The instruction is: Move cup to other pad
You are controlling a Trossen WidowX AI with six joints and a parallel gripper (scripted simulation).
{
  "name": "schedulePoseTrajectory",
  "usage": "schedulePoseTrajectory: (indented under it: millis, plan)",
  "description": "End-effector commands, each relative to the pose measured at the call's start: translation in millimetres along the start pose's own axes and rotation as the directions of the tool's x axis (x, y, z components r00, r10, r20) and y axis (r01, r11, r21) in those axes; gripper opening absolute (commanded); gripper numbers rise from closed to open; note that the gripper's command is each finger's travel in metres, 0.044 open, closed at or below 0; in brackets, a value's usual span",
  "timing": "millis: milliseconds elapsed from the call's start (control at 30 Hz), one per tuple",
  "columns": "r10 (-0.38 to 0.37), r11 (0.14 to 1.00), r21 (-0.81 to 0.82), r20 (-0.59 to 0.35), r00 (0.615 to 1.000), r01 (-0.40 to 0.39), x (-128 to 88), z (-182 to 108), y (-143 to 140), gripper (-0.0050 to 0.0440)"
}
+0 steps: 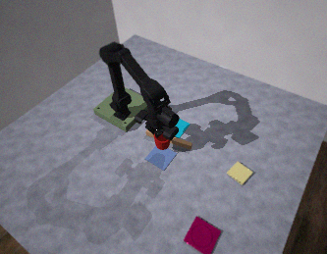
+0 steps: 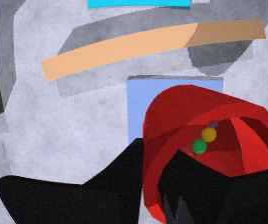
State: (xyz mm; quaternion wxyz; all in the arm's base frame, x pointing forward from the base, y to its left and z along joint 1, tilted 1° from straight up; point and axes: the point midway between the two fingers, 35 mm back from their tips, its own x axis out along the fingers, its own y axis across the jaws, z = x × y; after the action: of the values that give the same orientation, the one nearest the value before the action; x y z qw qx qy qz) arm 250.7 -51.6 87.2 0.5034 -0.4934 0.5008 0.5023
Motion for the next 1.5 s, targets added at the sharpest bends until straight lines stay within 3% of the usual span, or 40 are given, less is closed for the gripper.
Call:
schedulePoseTrajectory:
  millis: [0,1467]
  plan:
    - [-0.019,1.0,-0.002,-0.003,1.0,0.019,-4.7,7.9,0.6,0.0]
    - [-0.02,1.0,-0.002,0.001,1.0,0.02,-6.0,76.3,11.5,0.0]
